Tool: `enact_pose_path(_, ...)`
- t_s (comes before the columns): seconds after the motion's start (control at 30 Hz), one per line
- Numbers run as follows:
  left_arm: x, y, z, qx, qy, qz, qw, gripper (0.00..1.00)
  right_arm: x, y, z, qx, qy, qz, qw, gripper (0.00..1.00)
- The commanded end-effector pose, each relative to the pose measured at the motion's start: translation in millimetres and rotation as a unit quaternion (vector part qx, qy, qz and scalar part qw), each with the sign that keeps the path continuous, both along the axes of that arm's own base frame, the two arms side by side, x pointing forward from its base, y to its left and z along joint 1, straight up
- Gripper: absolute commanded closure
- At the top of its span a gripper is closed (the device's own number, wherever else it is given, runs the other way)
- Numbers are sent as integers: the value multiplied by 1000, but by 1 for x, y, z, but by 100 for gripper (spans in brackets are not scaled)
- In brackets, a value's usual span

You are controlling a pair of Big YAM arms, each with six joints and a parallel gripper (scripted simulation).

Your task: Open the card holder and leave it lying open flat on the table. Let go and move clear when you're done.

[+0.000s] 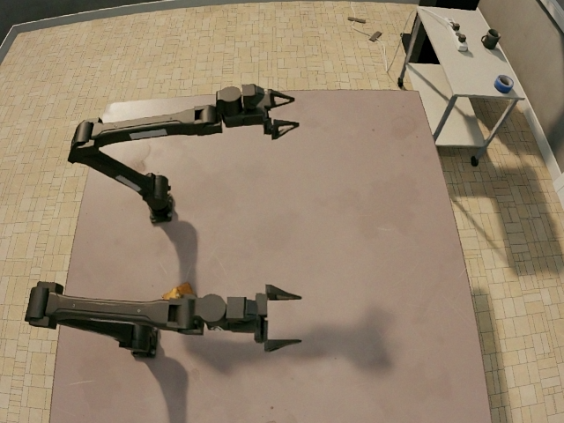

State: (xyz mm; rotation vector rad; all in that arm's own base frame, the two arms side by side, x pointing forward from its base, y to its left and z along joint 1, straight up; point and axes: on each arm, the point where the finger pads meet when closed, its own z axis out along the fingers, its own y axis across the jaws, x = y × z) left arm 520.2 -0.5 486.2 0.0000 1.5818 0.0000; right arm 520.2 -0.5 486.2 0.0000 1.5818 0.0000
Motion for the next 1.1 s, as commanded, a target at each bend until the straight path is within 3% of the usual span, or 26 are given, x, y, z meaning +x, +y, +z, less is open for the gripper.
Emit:
enact_pose_path(0.0, -1, 0, 6, 0, -6, 0, 1000, 0, -1, 0, 6, 0, -6, 0, 1000, 0)
enact_pose_path(0.53, -1, 0, 6, 0, -6, 0, 1000, 0, -1, 0, 6, 0, -6, 0, 1000, 0)
enact_pose_path(0.57, 0, 0, 21, 0, -18, 0, 1000, 0, -3, 0, 34, 0, -31, 0, 1000, 0)
enact_pose_path(0.6, 0, 0, 21, 0, -18, 0, 1000, 66, -3, 0, 34, 0, -31, 0, 1000, 0)
enact_pose_path(1.07, 0, 0, 21, 0, -18, 0, 1000, 66, -3, 0, 34, 0, -31, 0, 1000, 0)
